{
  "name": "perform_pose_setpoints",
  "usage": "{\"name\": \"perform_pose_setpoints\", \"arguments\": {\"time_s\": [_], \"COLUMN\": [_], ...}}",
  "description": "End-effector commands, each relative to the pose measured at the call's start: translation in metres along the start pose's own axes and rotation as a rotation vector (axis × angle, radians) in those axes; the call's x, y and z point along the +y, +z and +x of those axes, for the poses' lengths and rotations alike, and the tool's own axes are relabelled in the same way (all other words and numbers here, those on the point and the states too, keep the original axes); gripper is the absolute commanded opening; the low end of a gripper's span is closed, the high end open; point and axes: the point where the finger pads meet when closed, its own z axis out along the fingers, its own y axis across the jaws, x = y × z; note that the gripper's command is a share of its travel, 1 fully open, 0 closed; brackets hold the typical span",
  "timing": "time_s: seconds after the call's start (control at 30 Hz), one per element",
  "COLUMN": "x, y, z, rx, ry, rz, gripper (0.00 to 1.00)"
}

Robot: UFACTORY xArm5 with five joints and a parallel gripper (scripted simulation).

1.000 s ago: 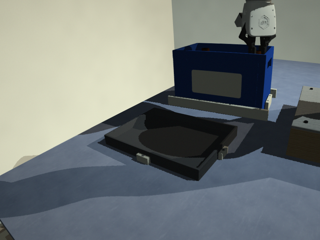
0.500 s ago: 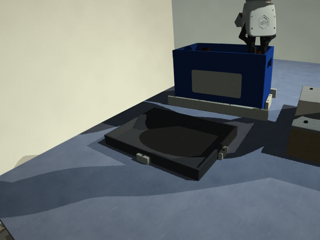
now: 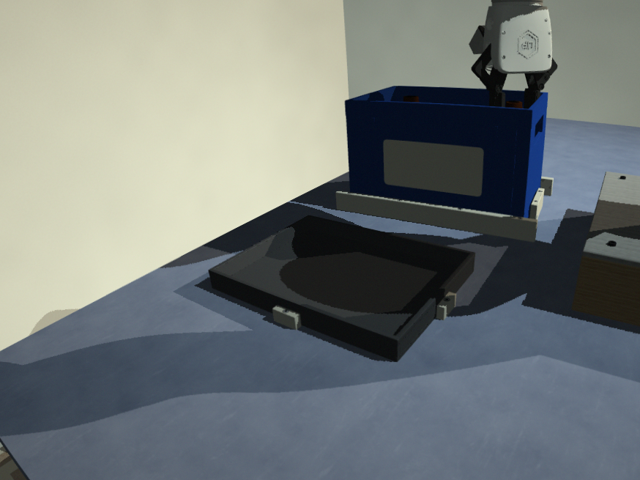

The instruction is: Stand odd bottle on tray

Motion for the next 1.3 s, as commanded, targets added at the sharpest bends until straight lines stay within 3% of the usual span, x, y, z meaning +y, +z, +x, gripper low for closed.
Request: {"name": "perform_pose_setpoints", "arguments": {"time_s": [0.0, 1.27], "x": [-0.0003, -0.0003], "y": [-0.0011, -0.0058], "z": [0.0012, 0.0012], "rx": [0.003, 0.004], "ry": [0.000, 0.000], "rz": [0.001, 0.001], "gripper": [0.65, 0.65]}}
